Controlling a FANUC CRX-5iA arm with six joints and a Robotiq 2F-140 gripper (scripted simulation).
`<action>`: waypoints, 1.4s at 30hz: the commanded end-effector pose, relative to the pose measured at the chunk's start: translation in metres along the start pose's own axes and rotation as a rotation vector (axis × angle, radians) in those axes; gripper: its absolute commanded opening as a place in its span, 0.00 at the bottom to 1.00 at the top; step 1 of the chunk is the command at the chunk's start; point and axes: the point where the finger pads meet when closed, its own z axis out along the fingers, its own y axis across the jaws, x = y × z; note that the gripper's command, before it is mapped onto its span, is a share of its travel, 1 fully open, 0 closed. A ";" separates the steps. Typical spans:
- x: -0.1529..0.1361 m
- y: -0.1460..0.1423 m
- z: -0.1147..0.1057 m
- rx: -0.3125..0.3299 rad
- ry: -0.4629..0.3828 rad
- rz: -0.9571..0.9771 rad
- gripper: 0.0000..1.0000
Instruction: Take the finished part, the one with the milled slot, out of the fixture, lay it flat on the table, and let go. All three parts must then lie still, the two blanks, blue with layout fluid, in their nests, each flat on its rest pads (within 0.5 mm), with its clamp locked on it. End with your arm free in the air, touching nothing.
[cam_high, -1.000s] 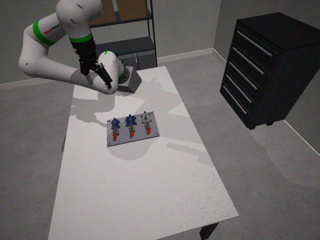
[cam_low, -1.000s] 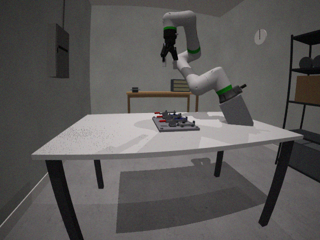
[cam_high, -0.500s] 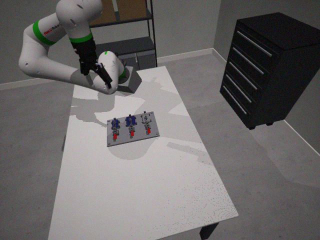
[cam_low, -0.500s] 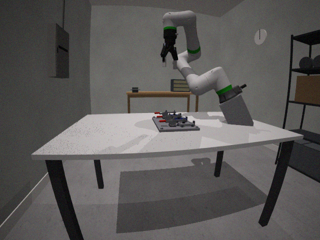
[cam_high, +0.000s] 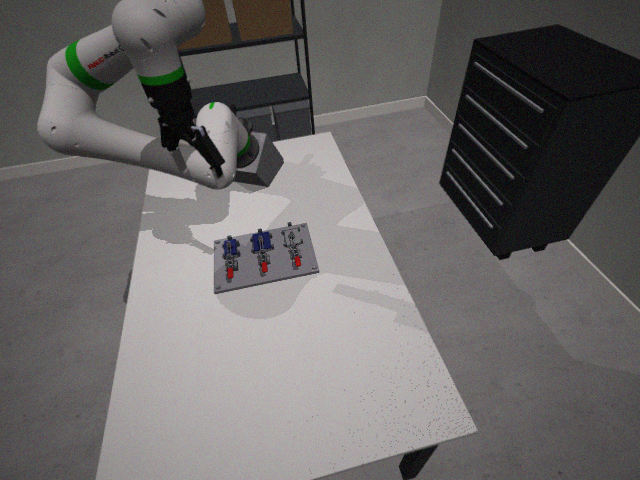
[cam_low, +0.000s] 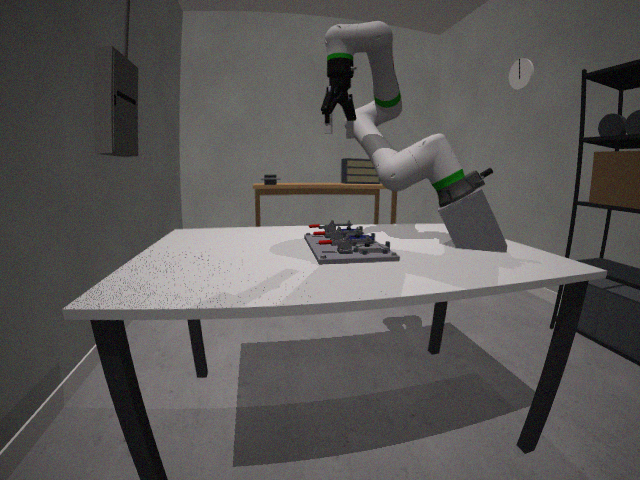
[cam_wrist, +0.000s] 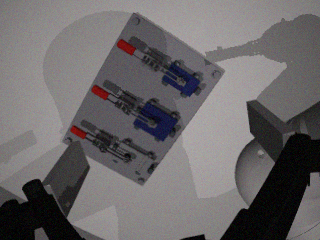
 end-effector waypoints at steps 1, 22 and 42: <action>0.000 0.000 0.000 0.000 0.000 0.000 1.00; -0.022 -0.027 0.017 0.005 0.011 -0.099 1.00; -0.159 -0.113 0.138 0.005 0.012 -0.645 1.00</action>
